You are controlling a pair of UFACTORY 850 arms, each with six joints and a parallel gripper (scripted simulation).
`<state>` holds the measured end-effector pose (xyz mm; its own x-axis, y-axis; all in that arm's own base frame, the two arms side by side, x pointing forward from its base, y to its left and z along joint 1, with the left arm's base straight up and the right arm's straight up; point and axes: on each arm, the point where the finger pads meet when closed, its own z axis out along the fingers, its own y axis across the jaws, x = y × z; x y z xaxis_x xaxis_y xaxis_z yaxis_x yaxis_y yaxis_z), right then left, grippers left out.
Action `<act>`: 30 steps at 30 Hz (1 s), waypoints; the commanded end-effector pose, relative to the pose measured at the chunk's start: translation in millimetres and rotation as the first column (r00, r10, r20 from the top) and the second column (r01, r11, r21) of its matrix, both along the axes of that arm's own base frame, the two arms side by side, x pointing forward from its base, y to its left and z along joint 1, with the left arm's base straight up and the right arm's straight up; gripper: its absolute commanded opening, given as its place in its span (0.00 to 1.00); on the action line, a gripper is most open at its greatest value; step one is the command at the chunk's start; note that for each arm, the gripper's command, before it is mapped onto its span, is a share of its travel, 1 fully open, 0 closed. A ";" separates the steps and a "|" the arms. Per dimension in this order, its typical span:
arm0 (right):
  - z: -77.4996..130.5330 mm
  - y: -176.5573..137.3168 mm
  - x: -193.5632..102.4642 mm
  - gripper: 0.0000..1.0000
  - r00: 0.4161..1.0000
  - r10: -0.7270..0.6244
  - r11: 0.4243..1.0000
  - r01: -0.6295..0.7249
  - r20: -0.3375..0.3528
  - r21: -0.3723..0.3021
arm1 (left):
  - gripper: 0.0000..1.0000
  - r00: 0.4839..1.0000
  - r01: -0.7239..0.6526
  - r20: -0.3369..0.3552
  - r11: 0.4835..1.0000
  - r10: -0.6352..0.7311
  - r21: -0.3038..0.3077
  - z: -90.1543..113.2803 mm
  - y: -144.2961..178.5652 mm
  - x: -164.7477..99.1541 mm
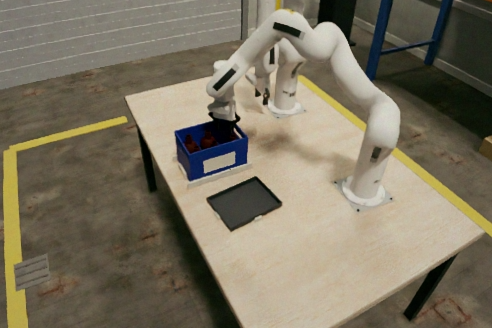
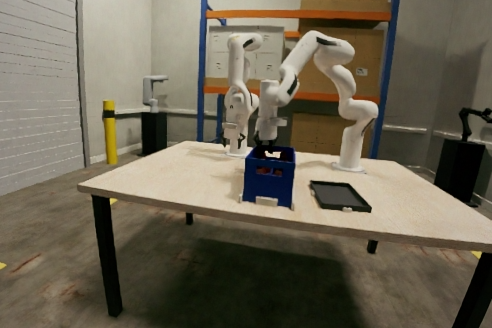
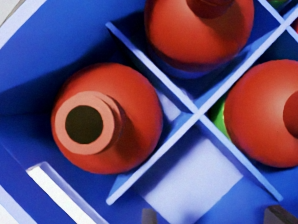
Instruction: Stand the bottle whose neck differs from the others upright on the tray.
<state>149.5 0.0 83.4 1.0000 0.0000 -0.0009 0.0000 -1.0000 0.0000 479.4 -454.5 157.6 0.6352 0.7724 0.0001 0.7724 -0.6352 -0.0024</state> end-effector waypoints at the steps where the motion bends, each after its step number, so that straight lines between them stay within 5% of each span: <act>1: 0.1 0.0 0.5 1.00 1.000 0.000 1.000 0.000 0.001 0.000 | 0.66 1.000 0.000 0.002 1.000 0.000 -0.002 1.2 -0.6 0.7; 30: 0.1 0.0 0.5 1.00 1.000 0.000 1.000 0.000 0.001 0.000 | 0.66 1.000 0.000 0.002 1.000 0.000 -0.002 19.8 -0.6 0.6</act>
<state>149.5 0.0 83.4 1.0000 0.0000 -0.0009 0.0000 -1.0000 0.0000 479.6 -454.7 171.3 0.6352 0.7724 0.0001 0.7724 -0.6352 -0.0015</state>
